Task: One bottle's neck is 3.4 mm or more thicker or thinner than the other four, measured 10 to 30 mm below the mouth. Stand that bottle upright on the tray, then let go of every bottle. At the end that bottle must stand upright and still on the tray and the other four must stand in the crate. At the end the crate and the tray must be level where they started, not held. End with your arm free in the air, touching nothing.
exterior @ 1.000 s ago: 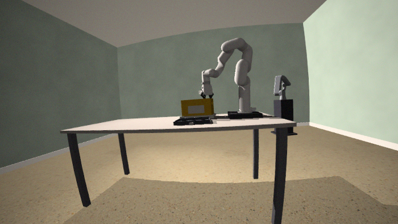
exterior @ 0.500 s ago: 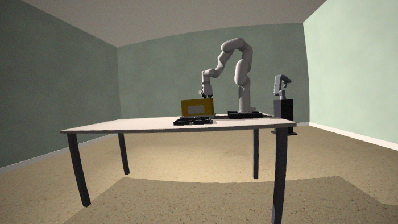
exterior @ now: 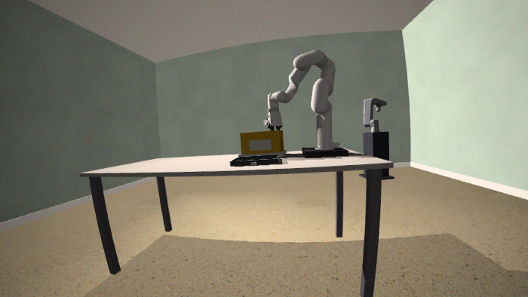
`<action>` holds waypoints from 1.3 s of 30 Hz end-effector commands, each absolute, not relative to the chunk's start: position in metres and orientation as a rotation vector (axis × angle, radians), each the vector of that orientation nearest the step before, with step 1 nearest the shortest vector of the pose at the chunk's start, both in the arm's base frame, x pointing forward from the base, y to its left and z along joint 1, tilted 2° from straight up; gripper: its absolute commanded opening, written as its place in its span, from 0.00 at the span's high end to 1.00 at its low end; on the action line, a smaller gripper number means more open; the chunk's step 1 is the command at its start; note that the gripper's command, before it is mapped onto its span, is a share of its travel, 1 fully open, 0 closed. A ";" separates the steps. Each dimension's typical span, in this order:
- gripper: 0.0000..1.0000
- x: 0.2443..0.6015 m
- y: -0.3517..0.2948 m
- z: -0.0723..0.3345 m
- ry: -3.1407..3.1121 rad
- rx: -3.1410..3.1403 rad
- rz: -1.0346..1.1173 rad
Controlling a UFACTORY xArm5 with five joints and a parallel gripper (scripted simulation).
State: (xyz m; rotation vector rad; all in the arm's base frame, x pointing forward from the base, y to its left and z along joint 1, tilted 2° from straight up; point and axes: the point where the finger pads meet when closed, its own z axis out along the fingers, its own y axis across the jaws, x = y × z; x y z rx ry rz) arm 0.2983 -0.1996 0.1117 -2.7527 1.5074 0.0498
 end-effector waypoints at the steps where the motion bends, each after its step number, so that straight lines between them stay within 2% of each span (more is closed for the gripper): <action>1: 1.00 0.299 -0.200 0.113 1.508 -2.753 0.044; 17: 1.00 0.299 -0.200 0.113 1.508 -2.753 0.044; 18: 0.35 0.299 -0.200 0.113 1.508 -2.753 0.044; 39: 0.35 0.299 -0.200 0.113 1.508 -2.753 0.044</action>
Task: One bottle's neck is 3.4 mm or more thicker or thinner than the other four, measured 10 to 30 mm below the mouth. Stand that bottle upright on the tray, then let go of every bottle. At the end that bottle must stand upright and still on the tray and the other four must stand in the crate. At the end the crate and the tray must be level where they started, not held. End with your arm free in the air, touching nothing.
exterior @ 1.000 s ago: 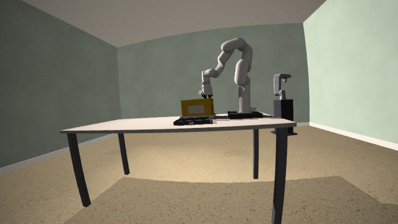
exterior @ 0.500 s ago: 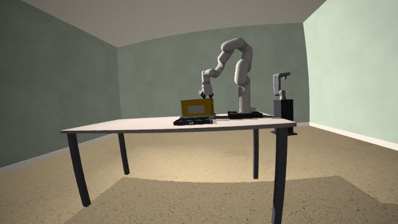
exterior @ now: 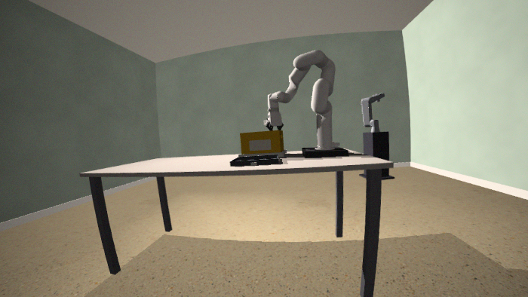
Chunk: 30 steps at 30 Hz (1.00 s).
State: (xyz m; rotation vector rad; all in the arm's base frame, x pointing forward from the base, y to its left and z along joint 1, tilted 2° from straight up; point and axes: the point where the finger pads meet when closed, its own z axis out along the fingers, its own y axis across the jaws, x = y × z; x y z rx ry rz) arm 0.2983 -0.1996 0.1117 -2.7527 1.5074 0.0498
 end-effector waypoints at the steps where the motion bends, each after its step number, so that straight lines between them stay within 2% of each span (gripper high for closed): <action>1: 0.35 0.299 -0.200 0.113 1.508 -2.753 0.044; 18: 0.35 0.299 -0.200 0.114 1.508 -2.753 0.044; 30: 0.35 0.299 -0.201 0.133 1.508 -2.753 0.044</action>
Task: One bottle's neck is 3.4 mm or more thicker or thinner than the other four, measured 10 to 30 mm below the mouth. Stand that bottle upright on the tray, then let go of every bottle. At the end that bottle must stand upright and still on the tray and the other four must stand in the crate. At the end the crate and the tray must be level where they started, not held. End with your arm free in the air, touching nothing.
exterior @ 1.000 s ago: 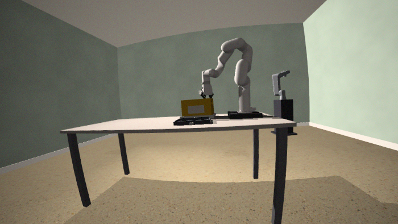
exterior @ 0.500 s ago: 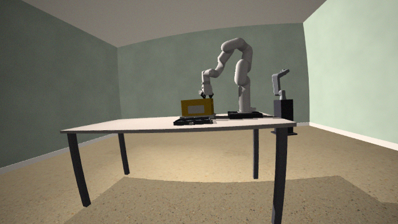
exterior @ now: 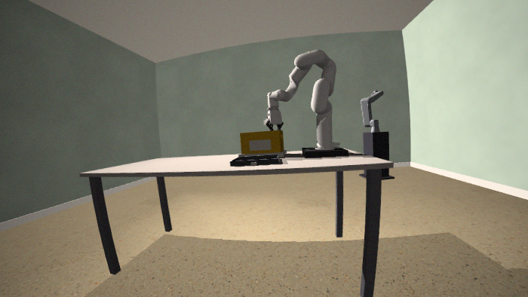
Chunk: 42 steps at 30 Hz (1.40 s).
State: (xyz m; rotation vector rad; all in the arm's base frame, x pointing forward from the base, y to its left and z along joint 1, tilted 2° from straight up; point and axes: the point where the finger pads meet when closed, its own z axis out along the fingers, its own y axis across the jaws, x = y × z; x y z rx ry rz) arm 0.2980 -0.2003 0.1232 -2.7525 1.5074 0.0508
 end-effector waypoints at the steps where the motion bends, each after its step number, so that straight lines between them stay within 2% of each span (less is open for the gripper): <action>1: 0.35 0.299 -0.201 0.136 1.508 -2.753 0.044; 20: 0.35 0.300 -0.203 0.188 1.508 -2.753 0.044; 33: 0.35 0.300 -0.203 0.197 1.508 -2.753 0.044; 34: 1.00 0.300 -0.203 0.197 1.508 -2.753 0.044; 42: 1.00 0.300 -0.203 0.197 1.508 -2.753 0.044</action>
